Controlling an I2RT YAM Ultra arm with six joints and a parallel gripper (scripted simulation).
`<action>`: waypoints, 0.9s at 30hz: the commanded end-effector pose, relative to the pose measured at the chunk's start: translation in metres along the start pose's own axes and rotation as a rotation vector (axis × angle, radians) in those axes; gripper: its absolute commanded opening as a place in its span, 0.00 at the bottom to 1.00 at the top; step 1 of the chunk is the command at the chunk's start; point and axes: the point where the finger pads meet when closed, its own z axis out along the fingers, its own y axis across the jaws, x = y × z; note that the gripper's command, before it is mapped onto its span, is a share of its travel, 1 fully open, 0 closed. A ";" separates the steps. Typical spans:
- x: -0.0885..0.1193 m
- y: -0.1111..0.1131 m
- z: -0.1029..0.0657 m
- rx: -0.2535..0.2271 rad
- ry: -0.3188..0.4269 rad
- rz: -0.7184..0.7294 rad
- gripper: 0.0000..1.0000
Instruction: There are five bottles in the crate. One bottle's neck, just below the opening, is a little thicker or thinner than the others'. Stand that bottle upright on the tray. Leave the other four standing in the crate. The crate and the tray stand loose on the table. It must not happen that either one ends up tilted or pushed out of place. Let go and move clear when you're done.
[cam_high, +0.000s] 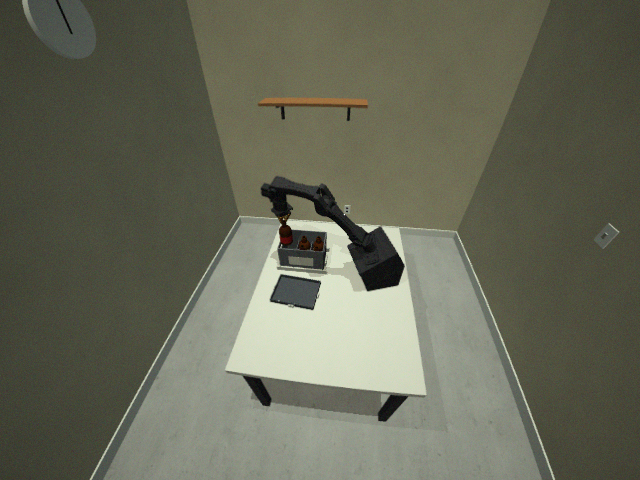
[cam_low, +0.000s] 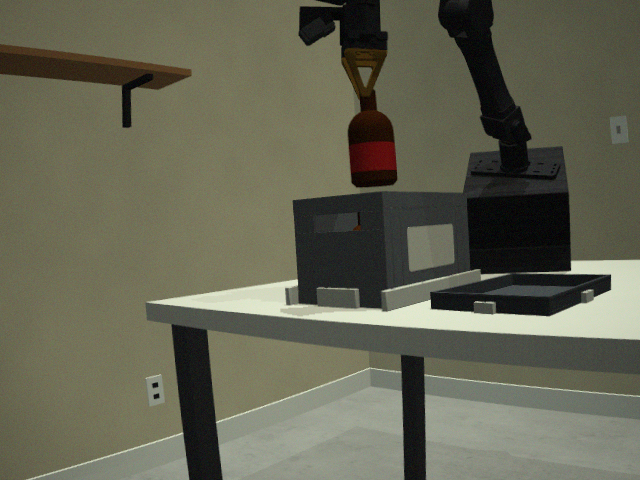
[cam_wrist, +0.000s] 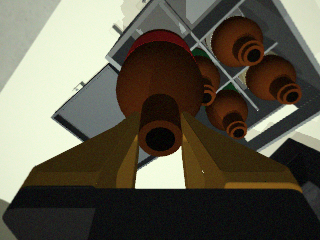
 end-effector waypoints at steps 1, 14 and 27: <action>-0.009 0.005 -0.027 -0.033 -0.087 -0.007 0.00; 0.000 0.008 -0.019 -0.026 -0.064 -0.010 0.00; 0.009 0.011 -0.019 -0.025 -0.060 -0.009 0.00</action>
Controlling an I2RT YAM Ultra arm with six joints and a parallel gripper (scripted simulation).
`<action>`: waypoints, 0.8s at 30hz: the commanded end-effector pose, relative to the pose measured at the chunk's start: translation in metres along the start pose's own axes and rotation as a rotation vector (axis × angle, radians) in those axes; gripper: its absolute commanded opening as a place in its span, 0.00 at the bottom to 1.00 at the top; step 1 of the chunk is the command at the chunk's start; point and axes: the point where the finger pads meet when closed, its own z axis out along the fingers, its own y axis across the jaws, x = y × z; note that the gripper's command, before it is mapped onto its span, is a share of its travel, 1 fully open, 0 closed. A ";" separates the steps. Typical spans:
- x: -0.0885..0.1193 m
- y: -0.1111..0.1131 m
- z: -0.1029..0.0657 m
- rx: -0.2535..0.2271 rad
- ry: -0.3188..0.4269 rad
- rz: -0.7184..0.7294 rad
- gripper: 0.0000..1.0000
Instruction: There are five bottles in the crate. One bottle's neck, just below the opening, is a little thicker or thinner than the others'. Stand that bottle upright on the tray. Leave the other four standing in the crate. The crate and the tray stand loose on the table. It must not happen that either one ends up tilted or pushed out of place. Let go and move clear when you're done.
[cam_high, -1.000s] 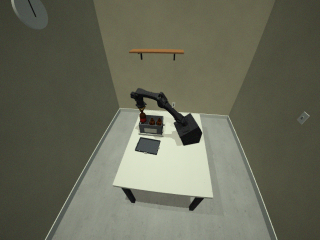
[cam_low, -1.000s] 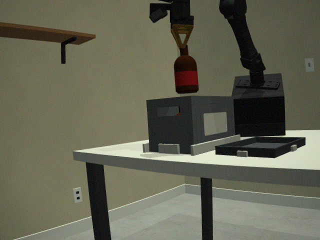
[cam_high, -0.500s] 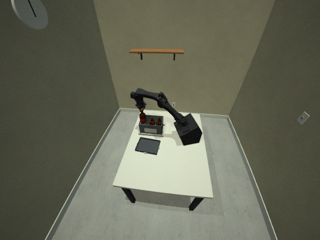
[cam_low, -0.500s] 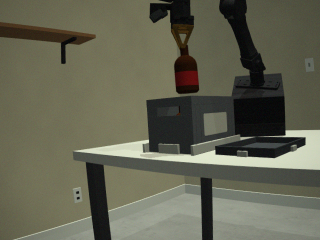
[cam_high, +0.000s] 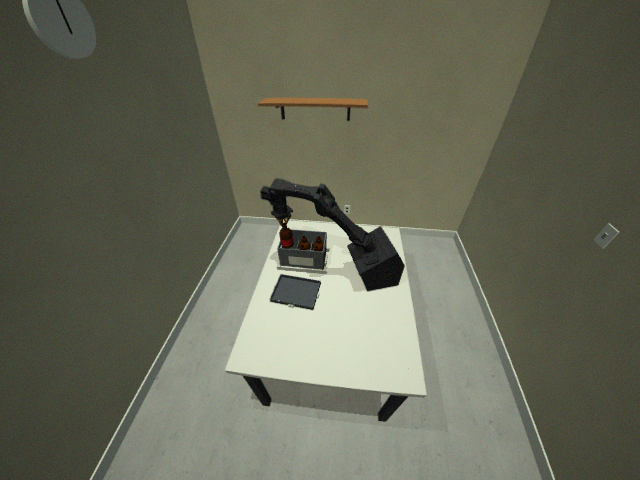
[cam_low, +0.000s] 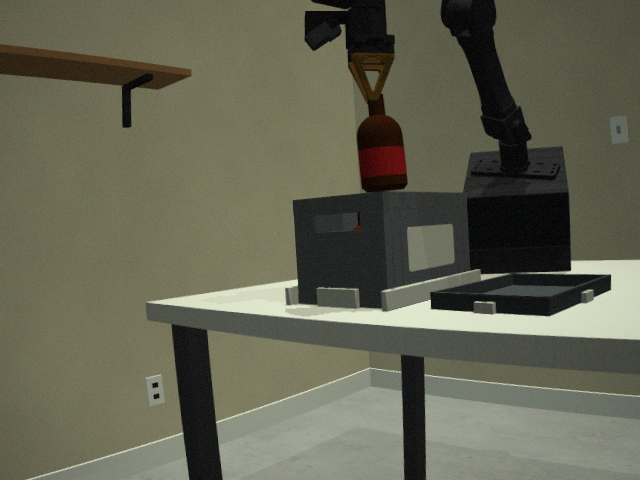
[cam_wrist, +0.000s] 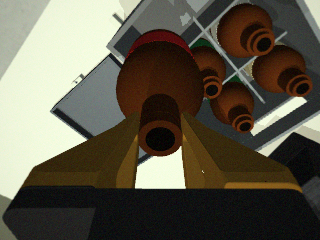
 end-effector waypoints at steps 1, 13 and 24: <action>-0.007 0.005 -0.034 -0.036 -0.111 -0.002 0.00; 0.018 0.012 -0.024 -0.026 -0.073 -0.009 0.00; 0.038 0.020 -0.024 -0.027 -0.072 -0.009 0.00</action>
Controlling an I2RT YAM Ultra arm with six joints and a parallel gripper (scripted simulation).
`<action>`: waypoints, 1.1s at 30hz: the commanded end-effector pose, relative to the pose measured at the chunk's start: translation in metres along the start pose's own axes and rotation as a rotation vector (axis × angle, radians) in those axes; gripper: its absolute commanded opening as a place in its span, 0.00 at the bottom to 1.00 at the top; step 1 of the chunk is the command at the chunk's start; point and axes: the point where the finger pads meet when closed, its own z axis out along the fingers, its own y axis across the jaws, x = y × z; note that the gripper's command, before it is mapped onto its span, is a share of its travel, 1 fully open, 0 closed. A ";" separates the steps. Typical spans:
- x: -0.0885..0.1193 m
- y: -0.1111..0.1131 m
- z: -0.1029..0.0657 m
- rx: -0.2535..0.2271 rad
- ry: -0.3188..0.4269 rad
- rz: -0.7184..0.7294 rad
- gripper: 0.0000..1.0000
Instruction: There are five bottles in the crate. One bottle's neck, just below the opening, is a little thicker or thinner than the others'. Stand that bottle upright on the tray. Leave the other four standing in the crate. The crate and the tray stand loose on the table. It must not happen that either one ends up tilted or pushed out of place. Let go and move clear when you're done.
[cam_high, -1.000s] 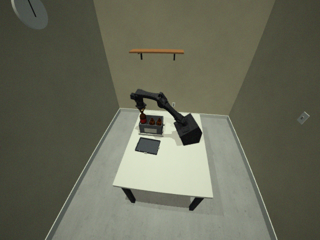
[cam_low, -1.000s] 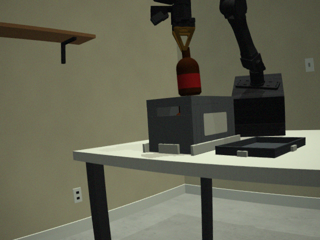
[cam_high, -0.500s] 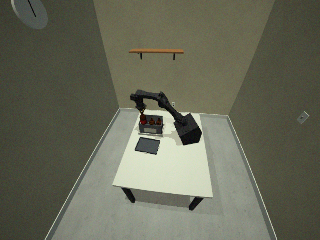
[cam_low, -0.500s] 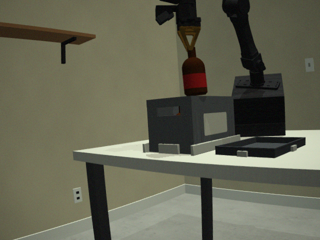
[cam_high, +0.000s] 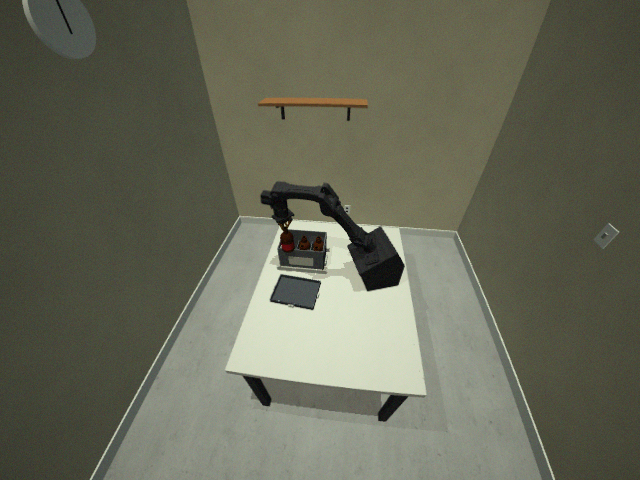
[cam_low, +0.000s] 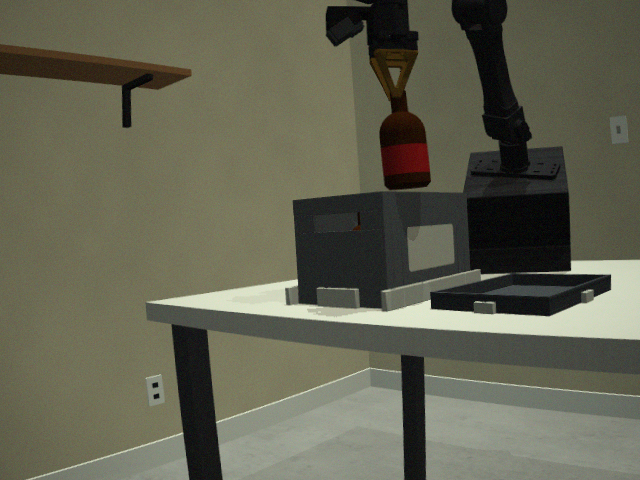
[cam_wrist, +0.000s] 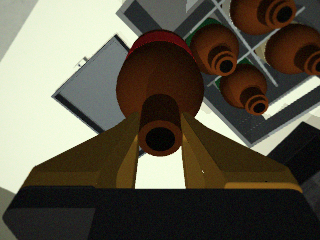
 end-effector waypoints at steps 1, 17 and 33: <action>0.006 0.007 -0.022 -0.027 -0.072 0.001 0.00; 0.040 0.021 -0.023 -0.030 -0.070 0.002 0.00; 0.071 0.038 -0.029 -0.045 -0.079 0.002 0.00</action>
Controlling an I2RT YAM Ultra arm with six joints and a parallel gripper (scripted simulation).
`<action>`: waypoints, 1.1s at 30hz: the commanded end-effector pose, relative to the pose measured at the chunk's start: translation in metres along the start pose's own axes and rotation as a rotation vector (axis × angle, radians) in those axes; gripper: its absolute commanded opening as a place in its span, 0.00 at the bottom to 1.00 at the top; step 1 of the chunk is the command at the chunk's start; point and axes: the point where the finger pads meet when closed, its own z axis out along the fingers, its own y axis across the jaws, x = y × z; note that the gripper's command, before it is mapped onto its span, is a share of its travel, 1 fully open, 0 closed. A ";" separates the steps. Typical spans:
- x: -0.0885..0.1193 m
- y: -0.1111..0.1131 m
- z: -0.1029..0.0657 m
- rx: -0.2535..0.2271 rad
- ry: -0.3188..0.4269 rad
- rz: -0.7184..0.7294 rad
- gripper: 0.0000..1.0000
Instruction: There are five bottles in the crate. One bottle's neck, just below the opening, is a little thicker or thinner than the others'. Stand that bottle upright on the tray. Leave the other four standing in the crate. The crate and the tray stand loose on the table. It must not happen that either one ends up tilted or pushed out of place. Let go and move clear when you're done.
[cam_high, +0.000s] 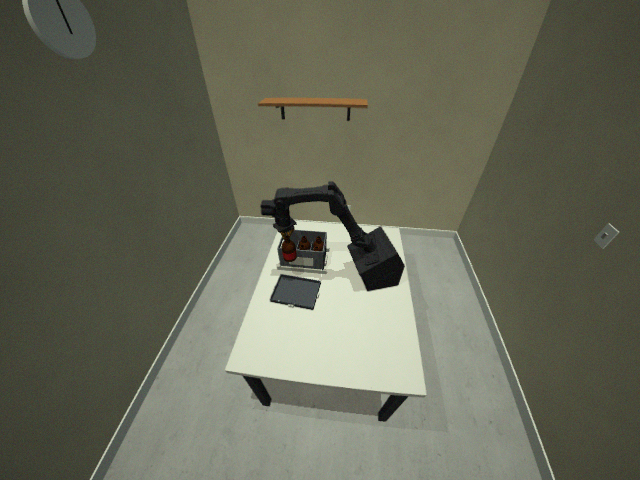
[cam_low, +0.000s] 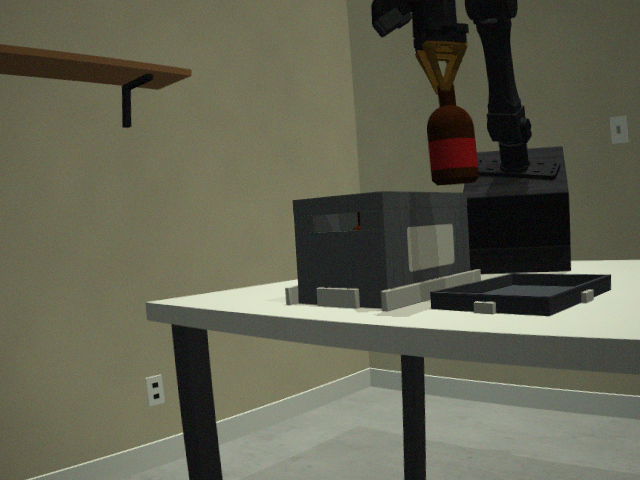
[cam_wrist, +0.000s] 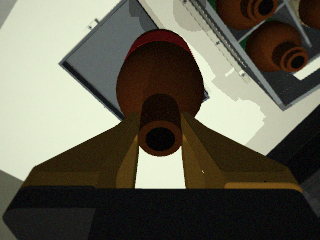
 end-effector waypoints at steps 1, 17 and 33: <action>0.003 0.006 -0.024 -0.046 -0.074 0.012 0.00; 0.033 0.016 -0.025 -0.038 -0.063 0.015 0.00; 0.056 0.029 -0.032 -0.051 -0.066 0.017 0.00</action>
